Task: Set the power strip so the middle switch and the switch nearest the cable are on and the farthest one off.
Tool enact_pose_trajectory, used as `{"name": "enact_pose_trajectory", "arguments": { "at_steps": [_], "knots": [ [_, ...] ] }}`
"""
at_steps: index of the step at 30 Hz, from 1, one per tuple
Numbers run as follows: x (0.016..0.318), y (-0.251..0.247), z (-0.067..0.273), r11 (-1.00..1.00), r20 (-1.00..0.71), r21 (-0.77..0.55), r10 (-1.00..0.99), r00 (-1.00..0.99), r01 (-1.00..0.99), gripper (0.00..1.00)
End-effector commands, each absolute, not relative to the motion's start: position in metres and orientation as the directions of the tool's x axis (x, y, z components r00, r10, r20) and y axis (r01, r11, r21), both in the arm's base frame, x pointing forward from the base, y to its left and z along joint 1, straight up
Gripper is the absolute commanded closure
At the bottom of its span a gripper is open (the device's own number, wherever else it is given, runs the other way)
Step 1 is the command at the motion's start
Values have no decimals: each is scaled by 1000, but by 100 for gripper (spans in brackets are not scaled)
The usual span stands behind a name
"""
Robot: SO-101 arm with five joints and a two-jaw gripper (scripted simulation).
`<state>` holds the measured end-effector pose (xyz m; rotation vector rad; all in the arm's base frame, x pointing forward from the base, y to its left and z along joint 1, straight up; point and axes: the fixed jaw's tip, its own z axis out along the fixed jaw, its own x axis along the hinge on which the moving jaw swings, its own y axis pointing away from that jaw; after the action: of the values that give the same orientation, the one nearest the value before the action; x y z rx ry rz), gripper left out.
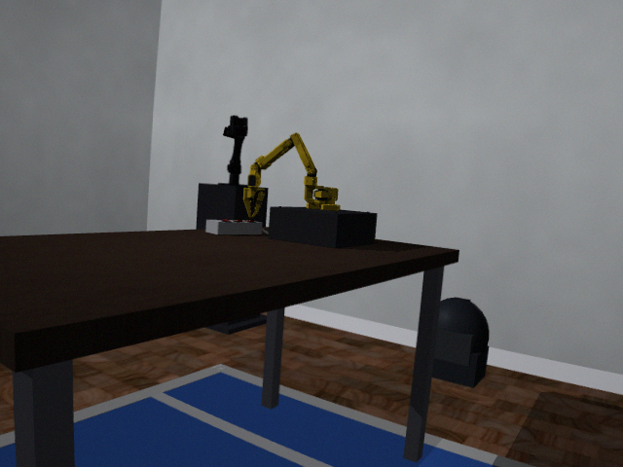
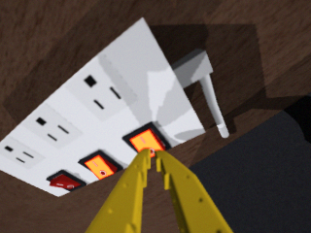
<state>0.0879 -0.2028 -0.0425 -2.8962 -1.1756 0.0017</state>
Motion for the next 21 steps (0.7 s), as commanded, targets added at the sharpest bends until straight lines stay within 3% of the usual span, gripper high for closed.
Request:
{"name": "enact_pose_trajectory", "arguments": {
  "at_steps": [1,21],
  "knots": [
    [89,-206,-38,-714,-1,2,700,714,700,100],
    [96,-202,-37,-611,-1,2,791,611,791,100]
  ]
}}
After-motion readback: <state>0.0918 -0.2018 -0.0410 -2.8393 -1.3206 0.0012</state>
